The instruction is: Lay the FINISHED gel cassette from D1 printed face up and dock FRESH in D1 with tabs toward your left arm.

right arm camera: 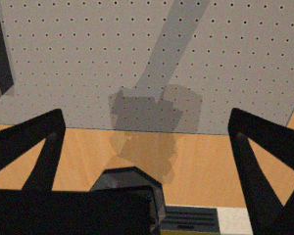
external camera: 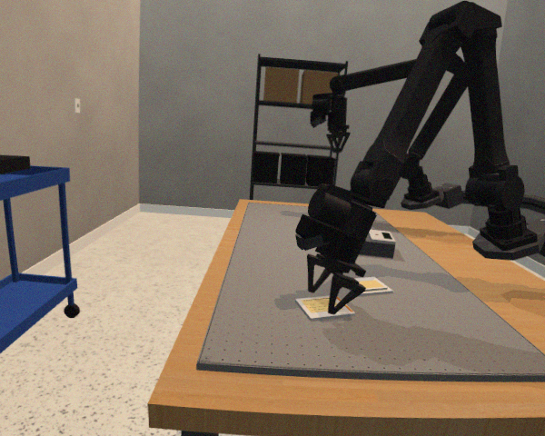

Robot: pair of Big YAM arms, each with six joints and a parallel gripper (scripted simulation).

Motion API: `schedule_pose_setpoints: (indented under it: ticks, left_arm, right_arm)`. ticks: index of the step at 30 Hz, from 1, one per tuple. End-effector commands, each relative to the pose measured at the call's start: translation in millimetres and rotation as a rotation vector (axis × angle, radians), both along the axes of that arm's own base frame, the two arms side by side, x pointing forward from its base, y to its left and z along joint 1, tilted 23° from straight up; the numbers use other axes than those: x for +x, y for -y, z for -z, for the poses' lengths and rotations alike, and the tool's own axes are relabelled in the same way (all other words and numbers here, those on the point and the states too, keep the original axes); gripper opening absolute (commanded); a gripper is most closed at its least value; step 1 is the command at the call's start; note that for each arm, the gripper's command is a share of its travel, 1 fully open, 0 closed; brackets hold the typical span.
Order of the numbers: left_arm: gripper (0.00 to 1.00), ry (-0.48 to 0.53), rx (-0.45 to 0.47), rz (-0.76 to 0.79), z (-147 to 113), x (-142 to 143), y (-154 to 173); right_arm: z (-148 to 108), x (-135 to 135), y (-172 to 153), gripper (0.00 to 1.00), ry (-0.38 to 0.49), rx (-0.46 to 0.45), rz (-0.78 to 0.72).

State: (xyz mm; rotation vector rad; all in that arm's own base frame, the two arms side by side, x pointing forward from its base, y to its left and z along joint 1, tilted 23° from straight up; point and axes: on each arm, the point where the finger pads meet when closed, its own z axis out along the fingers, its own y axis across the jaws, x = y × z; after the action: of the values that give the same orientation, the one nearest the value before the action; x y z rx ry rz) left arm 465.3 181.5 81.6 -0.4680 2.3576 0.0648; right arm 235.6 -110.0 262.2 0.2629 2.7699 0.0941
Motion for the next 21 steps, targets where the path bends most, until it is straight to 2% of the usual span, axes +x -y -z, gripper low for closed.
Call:
schedule_pose_setpoints:
  ticks: [1,21]
  left_arm:
    - [0.98,0.020,0.012,-0.003,-14.7,-4.5,-3.7]
    - [0.98,0.017,0.013,-0.005,-17.2,-8.5,-4.7]
  right_arm:
    - [-29.3,7.9,8.1,1.00,0.040,-0.021,0.021]
    - [-29.3,7.9,8.1,1.00,0.040,-0.021,0.021]
